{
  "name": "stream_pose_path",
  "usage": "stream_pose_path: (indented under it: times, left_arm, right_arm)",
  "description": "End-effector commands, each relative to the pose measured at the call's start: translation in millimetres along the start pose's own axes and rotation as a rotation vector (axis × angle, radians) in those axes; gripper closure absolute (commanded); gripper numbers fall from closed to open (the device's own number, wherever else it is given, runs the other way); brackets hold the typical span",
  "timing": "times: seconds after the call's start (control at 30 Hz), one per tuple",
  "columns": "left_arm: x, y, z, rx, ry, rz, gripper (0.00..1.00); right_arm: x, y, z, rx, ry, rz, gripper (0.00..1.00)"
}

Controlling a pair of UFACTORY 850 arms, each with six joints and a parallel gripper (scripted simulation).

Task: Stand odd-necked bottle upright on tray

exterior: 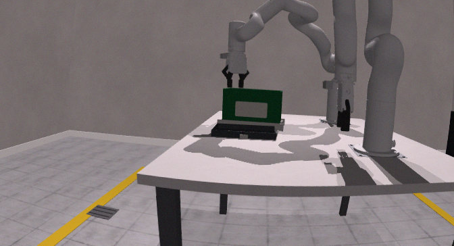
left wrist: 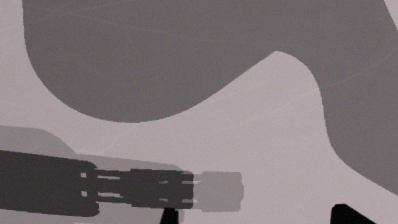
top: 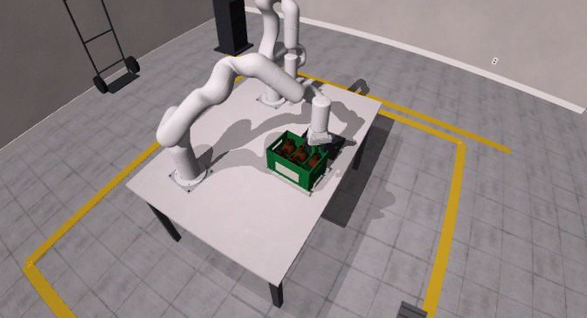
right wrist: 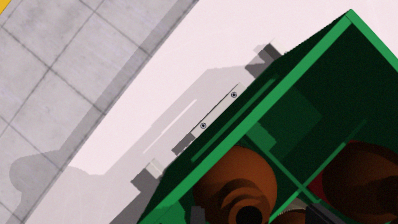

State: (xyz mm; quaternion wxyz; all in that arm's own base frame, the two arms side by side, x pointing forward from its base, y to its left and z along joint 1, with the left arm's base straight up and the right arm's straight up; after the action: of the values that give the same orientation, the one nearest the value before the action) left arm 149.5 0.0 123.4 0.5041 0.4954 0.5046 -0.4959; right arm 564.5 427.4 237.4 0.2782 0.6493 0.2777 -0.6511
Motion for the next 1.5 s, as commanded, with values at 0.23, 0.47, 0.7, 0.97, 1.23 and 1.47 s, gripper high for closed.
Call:
stream_pose_path:
  times: [0.23,0.47,0.7,0.97,1.23,1.47]
  left_arm:
    - [-0.1,0.5,0.0,0.0,0.0,0.001,0.0]
    - [-0.1,0.5,0.0,0.0,0.0,0.001,0.0]
    - [-0.1,0.5,0.0,0.0,0.0,0.001,0.0]
    - [-0.1,0.5,0.0,0.0,0.0,0.001,0.0]
    - [-0.1,0.5,0.0,0.0,0.0,0.001,0.0]
    - [-0.1,0.5,0.0,0.0,0.0,0.001,0.0]
  right_arm:
    - [2.7,0.1,-0.7,0.0,0.003,0.0,0.34]
    - [9.4,0.1,-0.7,0.0,0.003,0.0,0.34]
    - [16.6,0.1,-0.7,0.0,0.003,0.0,0.34]
    - [25.3,0.1,-0.7,0.0,0.003,0.0,0.34]
    - [33.4,0.1,-0.8,0.0,0.003,0.0,0.34]
    - [36.6,0.1,-0.8,0.0,0.003,0.0,0.34]
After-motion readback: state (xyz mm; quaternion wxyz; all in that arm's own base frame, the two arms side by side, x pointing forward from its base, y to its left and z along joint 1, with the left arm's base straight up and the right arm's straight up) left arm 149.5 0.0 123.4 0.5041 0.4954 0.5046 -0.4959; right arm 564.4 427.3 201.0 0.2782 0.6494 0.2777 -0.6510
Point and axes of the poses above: on each arm, the point where the finger pads meet when closed, its own x axis out along the fingers, its own z axis across the jaws, y = z × x, the point moved 4 cm from there along -x, back along the fingers, and after that the axes turned 1 degree about -x, right-handed, at the moved point
